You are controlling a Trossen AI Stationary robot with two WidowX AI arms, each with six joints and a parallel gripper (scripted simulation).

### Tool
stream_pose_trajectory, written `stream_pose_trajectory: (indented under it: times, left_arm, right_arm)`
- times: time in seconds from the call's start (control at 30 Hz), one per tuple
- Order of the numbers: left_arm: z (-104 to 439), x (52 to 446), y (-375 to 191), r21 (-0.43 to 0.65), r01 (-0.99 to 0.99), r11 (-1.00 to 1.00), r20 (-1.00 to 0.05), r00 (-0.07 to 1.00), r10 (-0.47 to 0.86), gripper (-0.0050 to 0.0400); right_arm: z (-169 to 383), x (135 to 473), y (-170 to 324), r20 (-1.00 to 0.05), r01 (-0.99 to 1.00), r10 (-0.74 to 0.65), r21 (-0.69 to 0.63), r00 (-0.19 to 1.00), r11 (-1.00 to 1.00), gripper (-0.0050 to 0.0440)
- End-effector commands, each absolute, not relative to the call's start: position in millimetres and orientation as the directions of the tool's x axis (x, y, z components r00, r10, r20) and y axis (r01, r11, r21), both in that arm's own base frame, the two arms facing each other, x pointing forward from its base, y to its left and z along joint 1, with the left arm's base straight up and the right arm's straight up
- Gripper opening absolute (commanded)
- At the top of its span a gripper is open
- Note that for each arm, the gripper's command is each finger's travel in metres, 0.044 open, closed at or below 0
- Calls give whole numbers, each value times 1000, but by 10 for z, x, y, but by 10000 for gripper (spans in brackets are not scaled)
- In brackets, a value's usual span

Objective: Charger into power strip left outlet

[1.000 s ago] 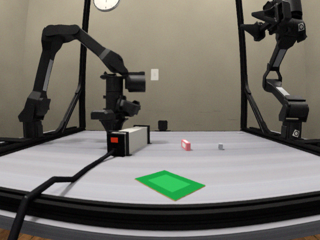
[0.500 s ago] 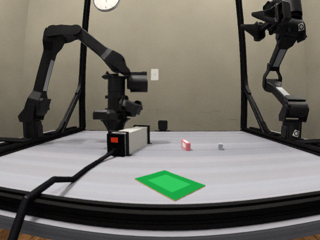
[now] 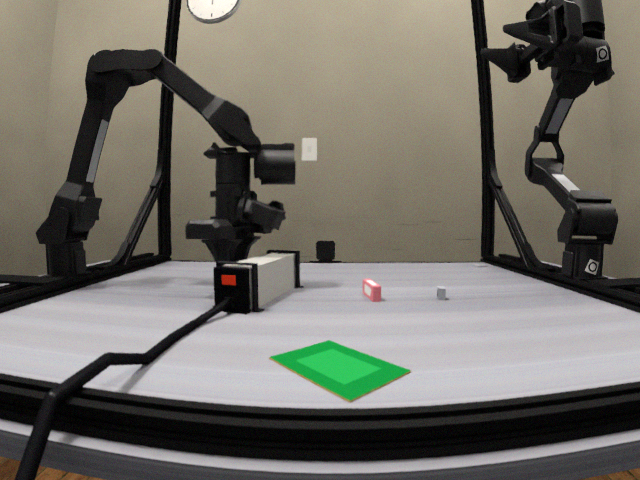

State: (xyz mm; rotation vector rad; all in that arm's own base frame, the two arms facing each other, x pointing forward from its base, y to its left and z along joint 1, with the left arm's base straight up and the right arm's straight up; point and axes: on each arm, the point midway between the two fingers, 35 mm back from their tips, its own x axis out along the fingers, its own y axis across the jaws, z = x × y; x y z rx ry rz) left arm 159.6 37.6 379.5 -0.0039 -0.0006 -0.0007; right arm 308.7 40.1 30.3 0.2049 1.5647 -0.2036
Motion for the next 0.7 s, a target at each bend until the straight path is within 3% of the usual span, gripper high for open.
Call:
stream_pose_trajectory:
  times: [0.0, 0.67]
  left_arm:
    - [3824, 1594, 370, 5, 0, 1000, 2, 1000, 0, 400]
    - [3824, 1594, 370, 5, 0, 1000, 2, 1000, 0, 400]
  right_arm:
    - [379, 3185, 398, -1000, 258, 4, 11, 27, 966, -50]
    - [380, 3180, 399, -1000, 258, 5, 12, 27, 966, -50]
